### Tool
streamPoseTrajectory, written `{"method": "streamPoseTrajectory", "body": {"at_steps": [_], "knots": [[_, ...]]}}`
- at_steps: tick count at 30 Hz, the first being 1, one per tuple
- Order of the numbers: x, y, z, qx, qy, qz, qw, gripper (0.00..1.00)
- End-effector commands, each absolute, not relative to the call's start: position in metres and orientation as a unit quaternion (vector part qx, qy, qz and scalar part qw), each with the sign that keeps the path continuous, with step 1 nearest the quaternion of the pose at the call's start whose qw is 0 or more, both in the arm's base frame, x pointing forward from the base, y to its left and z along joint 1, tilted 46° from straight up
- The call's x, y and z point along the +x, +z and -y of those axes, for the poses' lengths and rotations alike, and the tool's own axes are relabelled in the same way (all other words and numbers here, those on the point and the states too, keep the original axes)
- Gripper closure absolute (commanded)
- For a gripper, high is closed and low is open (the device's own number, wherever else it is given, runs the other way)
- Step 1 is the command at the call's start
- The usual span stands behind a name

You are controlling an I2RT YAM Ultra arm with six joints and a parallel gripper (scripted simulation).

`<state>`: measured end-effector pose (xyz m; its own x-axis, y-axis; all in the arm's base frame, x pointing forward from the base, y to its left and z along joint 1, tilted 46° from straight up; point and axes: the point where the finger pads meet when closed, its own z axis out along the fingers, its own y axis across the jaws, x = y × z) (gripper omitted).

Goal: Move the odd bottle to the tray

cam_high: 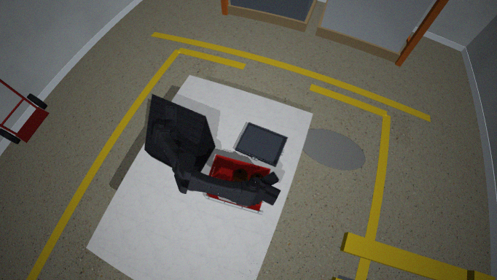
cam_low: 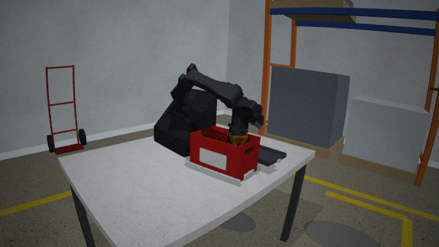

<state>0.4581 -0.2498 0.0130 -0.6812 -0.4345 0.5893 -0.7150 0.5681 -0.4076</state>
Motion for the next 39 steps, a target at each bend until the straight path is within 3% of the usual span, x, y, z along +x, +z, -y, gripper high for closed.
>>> {"method": "streamPoseTrajectory", "body": {"at_steps": [1, 39], "knots": [[0.468, 0.025, 0.241, 0.338, 0.332, 0.858, 0.197, 0.39], [0.476, 0.066, 0.187, 0.340, 0.324, 0.858, 0.208, 0.39]]}}
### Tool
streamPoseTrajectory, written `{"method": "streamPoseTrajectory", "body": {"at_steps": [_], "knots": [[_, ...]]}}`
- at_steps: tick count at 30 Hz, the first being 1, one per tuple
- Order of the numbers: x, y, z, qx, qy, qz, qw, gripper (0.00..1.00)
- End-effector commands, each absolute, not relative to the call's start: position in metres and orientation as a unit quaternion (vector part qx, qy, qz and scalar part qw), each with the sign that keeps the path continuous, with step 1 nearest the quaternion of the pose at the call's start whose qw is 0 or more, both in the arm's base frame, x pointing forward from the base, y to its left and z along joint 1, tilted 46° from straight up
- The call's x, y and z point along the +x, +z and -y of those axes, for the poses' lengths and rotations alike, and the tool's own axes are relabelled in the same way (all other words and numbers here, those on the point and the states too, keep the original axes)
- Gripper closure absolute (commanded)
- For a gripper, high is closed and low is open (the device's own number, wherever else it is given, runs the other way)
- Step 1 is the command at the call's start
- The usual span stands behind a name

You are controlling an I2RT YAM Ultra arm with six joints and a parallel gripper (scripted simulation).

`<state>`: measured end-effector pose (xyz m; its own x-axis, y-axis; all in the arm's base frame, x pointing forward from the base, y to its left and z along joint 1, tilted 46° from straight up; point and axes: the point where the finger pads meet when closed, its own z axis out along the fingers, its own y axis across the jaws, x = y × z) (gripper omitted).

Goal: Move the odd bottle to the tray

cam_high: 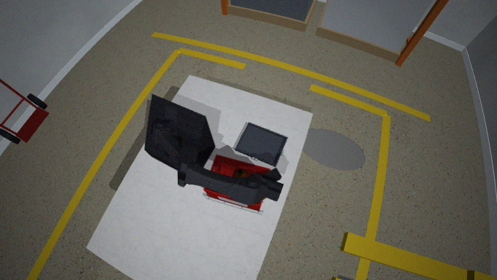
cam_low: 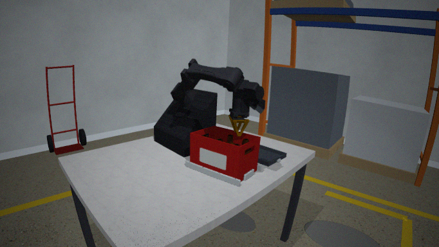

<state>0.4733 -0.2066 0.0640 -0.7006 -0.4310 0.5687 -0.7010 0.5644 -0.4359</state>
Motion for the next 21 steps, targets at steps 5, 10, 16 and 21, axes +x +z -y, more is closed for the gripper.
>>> {"method": "streamPoseTrajectory", "body": {"at_steps": [5, 10, 16, 21], "knots": [[0.4763, 0.0691, 0.1845, 0.340, 0.324, 0.858, 0.208, 0.39], [0.4764, 0.0699, 0.1836, 0.340, 0.324, 0.858, 0.208, 0.39], [0.4764, 0.0700, 0.1836, 0.340, 0.324, 0.858, 0.208, 0.39], [0.4764, 0.0700, 0.1836, 0.340, 0.324, 0.858, 0.208, 0.39]]}}
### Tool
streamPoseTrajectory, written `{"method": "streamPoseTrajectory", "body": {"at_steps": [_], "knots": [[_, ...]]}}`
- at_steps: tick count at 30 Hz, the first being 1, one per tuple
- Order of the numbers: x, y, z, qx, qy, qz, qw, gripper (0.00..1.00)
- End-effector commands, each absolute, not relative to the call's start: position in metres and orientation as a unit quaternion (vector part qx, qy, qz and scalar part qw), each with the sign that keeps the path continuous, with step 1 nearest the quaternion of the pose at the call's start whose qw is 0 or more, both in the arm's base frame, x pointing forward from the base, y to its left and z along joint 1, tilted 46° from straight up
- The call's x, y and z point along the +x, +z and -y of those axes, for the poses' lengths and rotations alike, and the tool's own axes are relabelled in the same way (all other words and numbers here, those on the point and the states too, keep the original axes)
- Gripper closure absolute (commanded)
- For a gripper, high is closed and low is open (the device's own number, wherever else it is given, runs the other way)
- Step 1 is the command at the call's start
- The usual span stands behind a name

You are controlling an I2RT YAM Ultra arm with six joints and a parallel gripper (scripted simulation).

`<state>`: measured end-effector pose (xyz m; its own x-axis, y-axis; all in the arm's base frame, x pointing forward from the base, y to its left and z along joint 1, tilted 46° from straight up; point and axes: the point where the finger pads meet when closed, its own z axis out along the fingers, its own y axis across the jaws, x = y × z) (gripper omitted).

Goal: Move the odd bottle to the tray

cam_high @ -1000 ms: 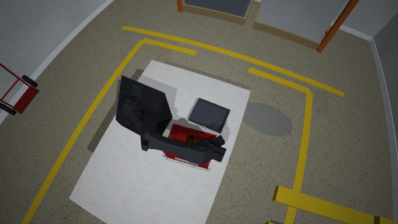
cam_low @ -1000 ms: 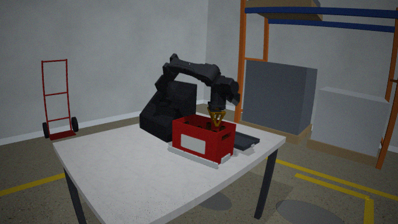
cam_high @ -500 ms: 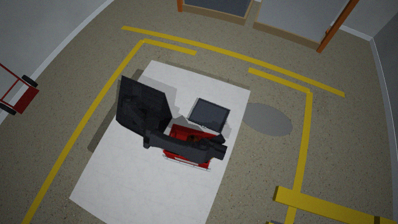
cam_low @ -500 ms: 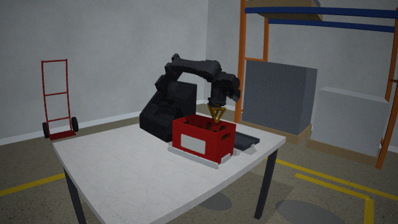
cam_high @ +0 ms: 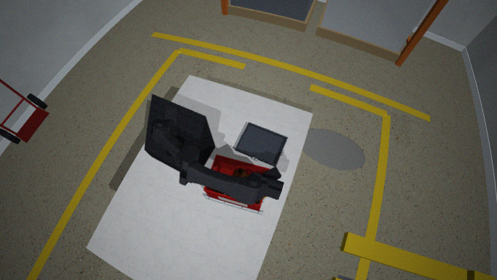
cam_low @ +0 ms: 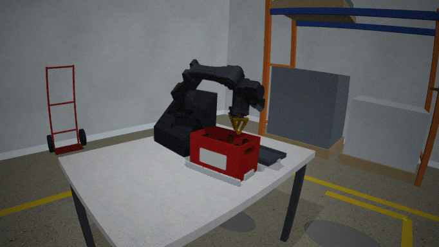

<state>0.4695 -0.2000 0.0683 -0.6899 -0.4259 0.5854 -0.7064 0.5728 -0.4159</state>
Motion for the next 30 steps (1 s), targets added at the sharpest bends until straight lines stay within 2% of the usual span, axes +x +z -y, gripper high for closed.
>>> {"method": "streamPoseTrajectory", "body": {"at_steps": [1, 2, 3, 30], "knots": [[0.4764, 0.0700, 0.1836, 0.340, 0.324, 0.858, 0.208, 0.39], [0.4764, 0.0700, 0.1836, 0.340, 0.324, 0.858, 0.208, 0.39], [0.4764, 0.0700, 0.1836, 0.343, 0.324, 0.857, 0.208, 1.00], [0.4764, 0.0700, 0.1836, 0.343, 0.324, 0.857, 0.209, 1.00]]}}
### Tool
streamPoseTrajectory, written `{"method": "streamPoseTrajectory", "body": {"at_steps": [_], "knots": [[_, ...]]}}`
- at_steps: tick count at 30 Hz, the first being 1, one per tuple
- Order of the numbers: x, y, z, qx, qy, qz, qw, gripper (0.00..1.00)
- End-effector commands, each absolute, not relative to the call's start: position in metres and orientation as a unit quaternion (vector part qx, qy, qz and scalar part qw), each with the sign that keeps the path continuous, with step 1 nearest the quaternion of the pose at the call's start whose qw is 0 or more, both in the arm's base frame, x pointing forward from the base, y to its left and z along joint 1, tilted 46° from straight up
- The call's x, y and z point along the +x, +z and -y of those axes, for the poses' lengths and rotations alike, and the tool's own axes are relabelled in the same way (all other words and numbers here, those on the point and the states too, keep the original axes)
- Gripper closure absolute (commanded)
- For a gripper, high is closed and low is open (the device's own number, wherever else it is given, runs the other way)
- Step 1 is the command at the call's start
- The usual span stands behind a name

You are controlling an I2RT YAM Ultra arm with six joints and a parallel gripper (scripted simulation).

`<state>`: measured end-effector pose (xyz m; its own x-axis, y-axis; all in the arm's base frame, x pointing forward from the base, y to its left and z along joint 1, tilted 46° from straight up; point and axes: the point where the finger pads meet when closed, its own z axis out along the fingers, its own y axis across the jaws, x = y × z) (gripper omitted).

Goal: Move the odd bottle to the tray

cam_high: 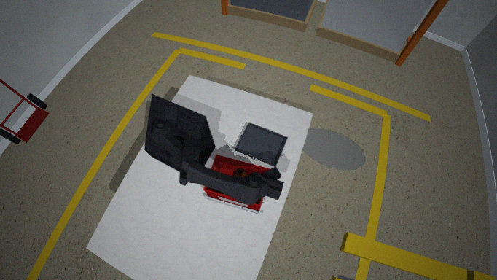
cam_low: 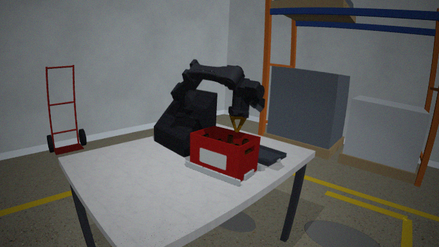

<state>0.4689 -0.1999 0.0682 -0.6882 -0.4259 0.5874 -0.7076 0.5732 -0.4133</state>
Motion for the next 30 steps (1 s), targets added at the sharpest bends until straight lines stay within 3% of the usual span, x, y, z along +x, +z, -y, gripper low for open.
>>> {"method": "streamPoseTrajectory", "body": {"at_steps": [1, 18, 30], "knots": [[0.476, 0.070, 0.184, 0.343, 0.324, 0.857, 0.209, 1.00], [0.476, 0.069, 0.183, 0.341, 0.324, 0.857, 0.208, 1.00], [0.471, 0.024, 0.129, 0.337, 0.327, 0.860, 0.200, 1.00]]}}
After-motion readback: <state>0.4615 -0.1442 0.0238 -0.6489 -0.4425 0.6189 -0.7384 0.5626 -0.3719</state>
